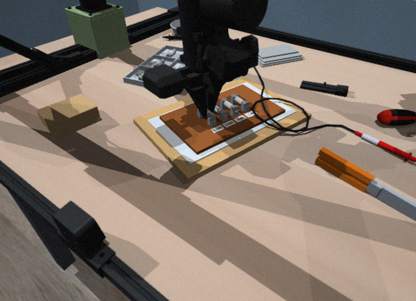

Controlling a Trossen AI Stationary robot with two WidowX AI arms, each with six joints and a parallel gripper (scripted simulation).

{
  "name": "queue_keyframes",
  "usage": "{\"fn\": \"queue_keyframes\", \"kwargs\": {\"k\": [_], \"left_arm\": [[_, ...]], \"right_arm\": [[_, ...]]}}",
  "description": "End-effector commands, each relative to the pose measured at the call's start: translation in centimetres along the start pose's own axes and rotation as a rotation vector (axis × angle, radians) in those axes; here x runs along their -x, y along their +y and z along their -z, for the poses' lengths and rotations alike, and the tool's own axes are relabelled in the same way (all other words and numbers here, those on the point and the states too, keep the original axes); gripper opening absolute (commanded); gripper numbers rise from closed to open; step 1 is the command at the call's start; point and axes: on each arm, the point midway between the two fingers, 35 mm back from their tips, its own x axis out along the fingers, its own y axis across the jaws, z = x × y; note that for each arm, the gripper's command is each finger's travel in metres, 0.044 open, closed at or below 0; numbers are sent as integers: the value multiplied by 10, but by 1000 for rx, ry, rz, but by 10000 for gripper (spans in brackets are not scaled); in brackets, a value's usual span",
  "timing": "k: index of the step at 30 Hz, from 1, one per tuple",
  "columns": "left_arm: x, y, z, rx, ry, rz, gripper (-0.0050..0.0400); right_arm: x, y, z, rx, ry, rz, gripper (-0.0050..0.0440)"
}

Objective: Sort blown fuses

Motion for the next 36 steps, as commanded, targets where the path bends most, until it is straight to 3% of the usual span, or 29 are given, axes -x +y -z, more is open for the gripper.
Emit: {"fn": "queue_keyframes", "kwargs": {"k": [1, 36], "left_arm": [[-33, 1, 33, 3, 117, 1, -50], [-36, 1, 35, 3, 118, 1, -50]], "right_arm": [[6, -1, -4, 1, -25, 0, 400], [6, -1, -4, 1, -25, 0, 400]]}}
